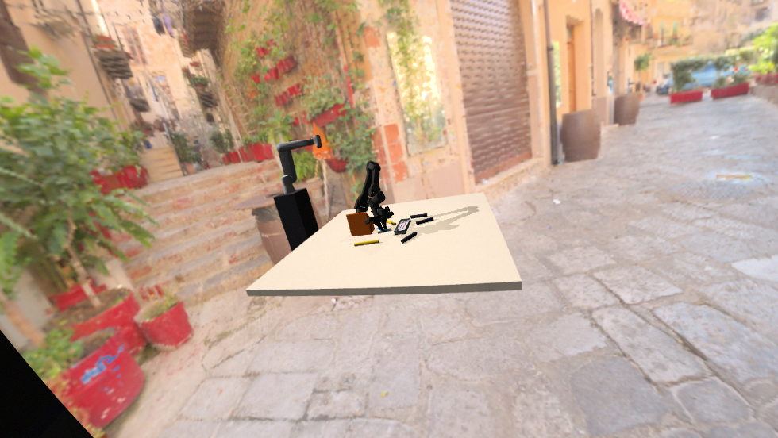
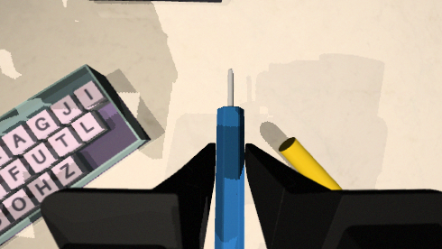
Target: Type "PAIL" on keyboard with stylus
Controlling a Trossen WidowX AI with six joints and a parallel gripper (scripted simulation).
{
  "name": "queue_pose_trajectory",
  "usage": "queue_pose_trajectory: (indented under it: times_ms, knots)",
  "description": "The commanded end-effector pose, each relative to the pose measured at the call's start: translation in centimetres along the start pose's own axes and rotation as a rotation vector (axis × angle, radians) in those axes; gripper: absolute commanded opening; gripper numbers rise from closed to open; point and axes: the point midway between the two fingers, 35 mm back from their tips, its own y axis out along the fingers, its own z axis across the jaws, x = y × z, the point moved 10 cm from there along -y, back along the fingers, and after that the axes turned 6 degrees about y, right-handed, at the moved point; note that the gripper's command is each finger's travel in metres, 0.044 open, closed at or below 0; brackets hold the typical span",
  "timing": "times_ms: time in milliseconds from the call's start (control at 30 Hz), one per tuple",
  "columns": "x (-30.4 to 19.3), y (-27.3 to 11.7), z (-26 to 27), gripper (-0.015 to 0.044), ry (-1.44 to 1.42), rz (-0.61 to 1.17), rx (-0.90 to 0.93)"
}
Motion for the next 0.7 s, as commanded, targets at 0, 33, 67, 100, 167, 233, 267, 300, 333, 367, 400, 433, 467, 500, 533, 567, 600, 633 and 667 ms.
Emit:
queue_pose_trajectory:
  times_ms: [0, 33, 67, 100, 167, 233, 267, 300, 333, 367, 400, 433, 467, 500, 533, 567, 600, 633, 667]
  knots:
    - [1.3, 0.1, 1.2, 0.0000, -0.106, 0.038, -0.045]
    - [1.6, 0.1, 1.5, 0.0000, -0.130, 0.048, -0.055]
    - [1.9, 0.2, 1.8, 0.0000, -0.155, 0.059, -0.066]
    - [2.1, 0.2, 2.1, 0.0000, -0.179, 0.070, -0.076]
    - [2.6, 0.2, 2.8, 0.0000, -0.229, 0.092, -0.096]
    - [3.1, 0.3, 3.5, 0.0000, -0.277, 0.114, -0.115]
    - [3.3, 0.3, 3.9, 0.0000, -0.302, 0.125, -0.124]
    - [3.5, 0.3, 4.3, 0.0000, -0.326, 0.136, -0.133]
    - [3.7, 0.3, 4.7, 0.0000, -0.350, 0.147, -0.142]
    - [3.9, 0.3, 5.1, 0.0000, -0.375, 0.159, -0.152]
    - [4.1, 0.3, 5.5, 0.0000, -0.399, 0.170, -0.161]
    - [4.2, 0.3, 6.0, 0.0000, -0.424, 0.182, -0.170]
    - [4.4, 0.4, 6.5, 0.0000, -0.451, 0.193, -0.179]
    - [4.5, 0.4, 7.0, 0.0000, -0.478, 0.204, -0.188]
    - [4.7, 0.4, 7.5, 0.0000, -0.506, 0.215, -0.196]
    - [4.8, 0.4, 8.0, 0.0000, -0.533, 0.226, -0.205]
    - [4.9, 0.5, 8.6, 0.0000, -0.561, 0.238, -0.214]
    - [5.0, 0.5, 9.1, 0.0000, -0.588, 0.249, -0.223]
    - [5.0, 0.5, 9.6, 0.0000, -0.616, 0.260, -0.231]
